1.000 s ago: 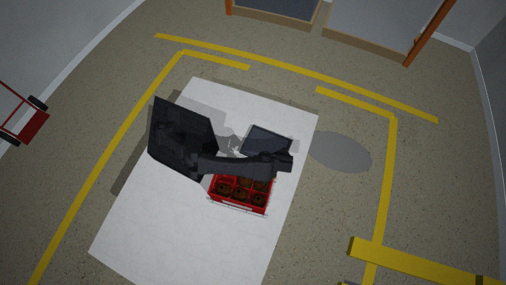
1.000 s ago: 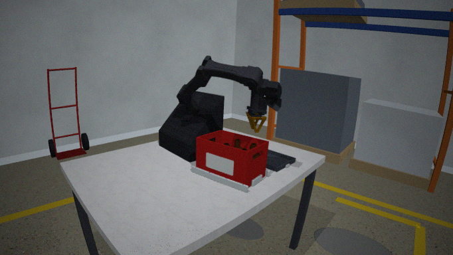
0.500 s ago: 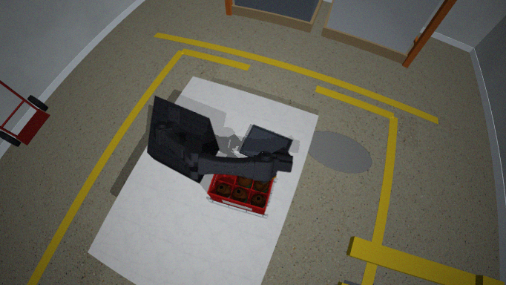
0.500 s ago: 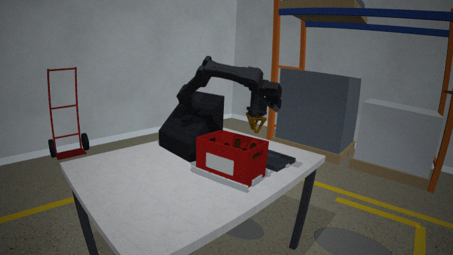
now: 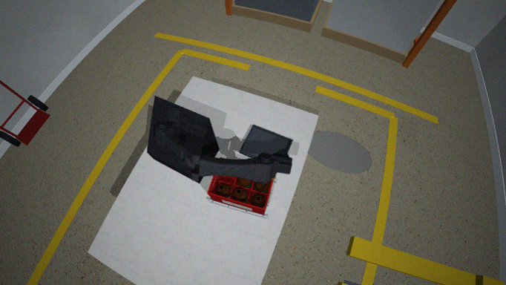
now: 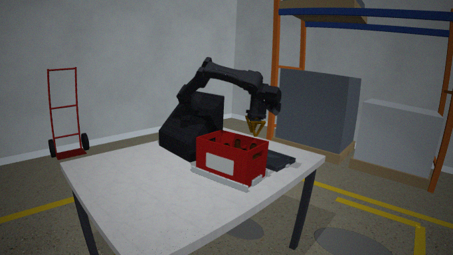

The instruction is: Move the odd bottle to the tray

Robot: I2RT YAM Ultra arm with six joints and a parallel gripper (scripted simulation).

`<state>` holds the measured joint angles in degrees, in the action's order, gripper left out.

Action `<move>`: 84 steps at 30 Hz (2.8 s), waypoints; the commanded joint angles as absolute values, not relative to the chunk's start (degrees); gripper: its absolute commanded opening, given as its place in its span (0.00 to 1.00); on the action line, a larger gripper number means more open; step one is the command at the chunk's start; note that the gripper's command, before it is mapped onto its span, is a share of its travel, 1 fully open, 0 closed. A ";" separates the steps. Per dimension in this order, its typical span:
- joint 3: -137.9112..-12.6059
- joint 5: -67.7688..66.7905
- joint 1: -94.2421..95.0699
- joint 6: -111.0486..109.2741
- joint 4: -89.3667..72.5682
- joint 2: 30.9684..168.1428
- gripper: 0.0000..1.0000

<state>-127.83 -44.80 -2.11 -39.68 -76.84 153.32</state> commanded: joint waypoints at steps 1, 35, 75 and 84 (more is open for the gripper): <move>-126.52 -44.69 -0.97 -40.60 -74.40 151.27 0.61; -121.46 -44.97 -3.23 -43.83 -66.89 150.51 0.61; -121.44 -44.97 -3.24 -43.72 -67.01 150.52 0.61; -121.44 -44.97 -3.24 -43.72 -67.01 150.52 0.61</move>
<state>-121.69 -45.19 -4.38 -43.51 -67.75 152.27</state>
